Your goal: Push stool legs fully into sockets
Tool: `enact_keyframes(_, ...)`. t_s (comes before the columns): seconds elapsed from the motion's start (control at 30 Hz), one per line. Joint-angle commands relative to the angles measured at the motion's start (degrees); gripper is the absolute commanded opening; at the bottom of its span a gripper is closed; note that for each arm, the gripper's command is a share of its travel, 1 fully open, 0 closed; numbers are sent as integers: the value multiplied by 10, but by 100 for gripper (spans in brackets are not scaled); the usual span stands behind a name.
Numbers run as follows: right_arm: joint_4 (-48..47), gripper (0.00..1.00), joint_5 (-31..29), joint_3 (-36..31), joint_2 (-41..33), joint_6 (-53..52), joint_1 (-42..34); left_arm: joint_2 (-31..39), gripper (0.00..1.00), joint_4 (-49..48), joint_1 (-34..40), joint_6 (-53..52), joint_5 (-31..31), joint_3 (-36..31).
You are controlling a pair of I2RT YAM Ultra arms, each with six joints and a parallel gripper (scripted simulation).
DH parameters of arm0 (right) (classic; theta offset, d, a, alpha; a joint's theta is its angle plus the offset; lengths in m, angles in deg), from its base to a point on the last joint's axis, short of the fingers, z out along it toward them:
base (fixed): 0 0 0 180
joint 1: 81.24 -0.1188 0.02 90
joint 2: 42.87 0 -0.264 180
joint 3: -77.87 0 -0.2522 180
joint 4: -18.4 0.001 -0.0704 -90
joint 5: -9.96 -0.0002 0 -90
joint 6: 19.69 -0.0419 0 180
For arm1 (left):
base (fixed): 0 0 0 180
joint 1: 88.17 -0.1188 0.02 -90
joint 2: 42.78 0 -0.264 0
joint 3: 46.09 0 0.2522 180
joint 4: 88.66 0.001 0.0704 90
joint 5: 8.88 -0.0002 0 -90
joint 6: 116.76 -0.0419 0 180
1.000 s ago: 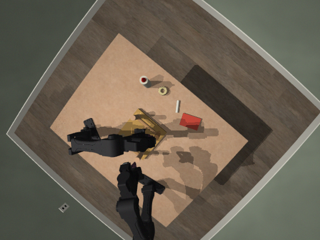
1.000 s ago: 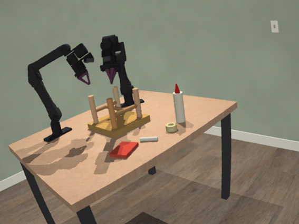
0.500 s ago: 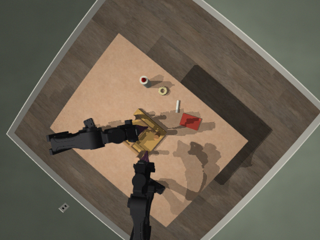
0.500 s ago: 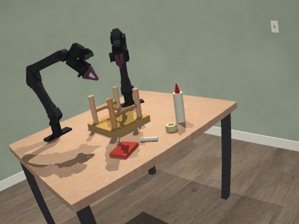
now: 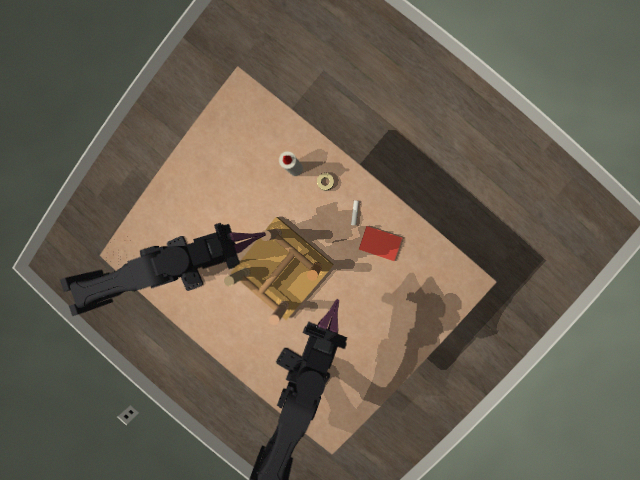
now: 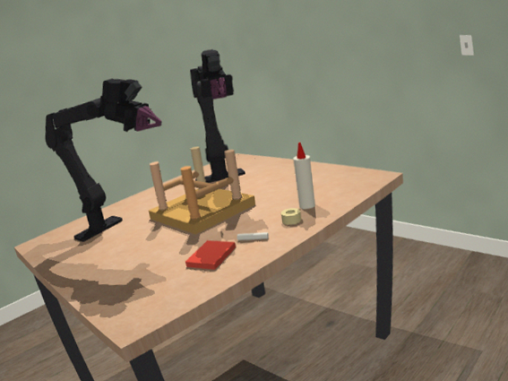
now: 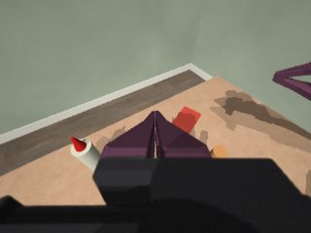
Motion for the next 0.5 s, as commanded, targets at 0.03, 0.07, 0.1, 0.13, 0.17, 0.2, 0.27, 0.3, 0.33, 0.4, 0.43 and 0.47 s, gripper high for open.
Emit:
enact_keyframes(0.03, -137, 0, 2, -33, -24, -4, 48, 76, 0, -132, -26, -1, -1, -82)
enact_keyframes(0.07, -154, 0, 3, -41, -16, -6, 59, 89, 0, -148, -32, -1, -1, -100)
enact_keyframes(0.1, -170, 0, 2, -47, -25, -6, 67, 100, 0, -163, -36, -1, -1, -117)
enact_keyframes(0.13, -184, 0, 2, -53, -32, -7, 74, 110, 0, -177, -40, -1, -2, -131)
enact_keyframes(0.17, -197, 0, -3, -58, -32, -8, 82, 119, 0, -189, -44, 0, -2, -144)
enact_keyframes(0.2, -207, 0, -3, -63, -33, -8, 88, 126, 0, -200, -47, 0, -2, -156)
enact_keyframes(0.27, -207, 0, -3, -63, -33, -8, 88, 126, 0, -200, -47, 0, -2, -156)
enact_keyframes(0.3, -220, 0, 4, -60, -21, -9, 93, 126, 0, -215, -50, 1, -4, -166)
enact_keyframes(0.33, -224, 0, 4, -63, -29, -8, 97, 135, 0, -218, -53, 2, -4, -174)
enact_keyframes(0.4, -228, 0, 4, -70, -33, -8, 103, 141, 0, -222, -55, 2, -4, -184)
enact_keyframes(0.43, -227, 0, -3, -62, -28, -8, 106, 144, 0, -220, -57, 2, -2, -187)
enact_keyframes(0.47, -221, 0, 4, -62, -27, -8, 106, 143, 0, -216, -57, 2, -4, -180)
